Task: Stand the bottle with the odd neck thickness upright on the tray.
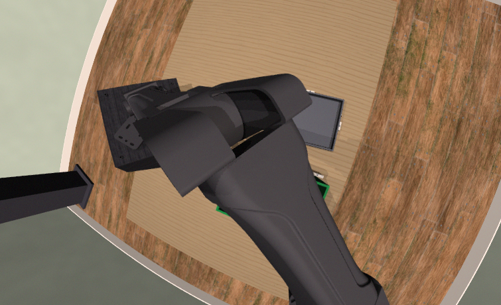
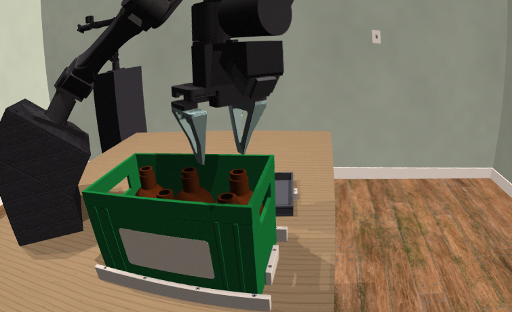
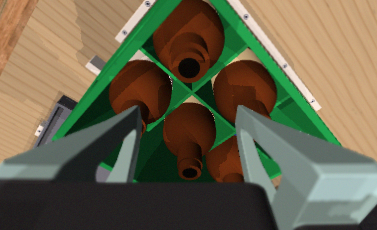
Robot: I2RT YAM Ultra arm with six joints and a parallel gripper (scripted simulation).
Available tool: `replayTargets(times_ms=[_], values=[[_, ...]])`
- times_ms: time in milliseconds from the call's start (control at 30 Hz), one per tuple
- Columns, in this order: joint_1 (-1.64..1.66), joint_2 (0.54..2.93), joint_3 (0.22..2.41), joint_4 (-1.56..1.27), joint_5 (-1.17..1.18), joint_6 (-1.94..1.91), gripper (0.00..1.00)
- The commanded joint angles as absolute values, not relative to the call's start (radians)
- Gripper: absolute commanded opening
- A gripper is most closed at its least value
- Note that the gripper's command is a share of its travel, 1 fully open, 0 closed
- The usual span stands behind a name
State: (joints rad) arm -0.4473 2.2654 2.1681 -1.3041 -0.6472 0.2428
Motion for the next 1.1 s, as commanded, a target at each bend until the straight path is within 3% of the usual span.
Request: replayTargets(times_ms=[0, 1067], values=[[-0.478, 2.228, 2.194, -1.316, -0.650, 0.236, 0.61], [-0.448, 2.234, 2.123, -1.232, -0.640, 0.272, 0.61]])
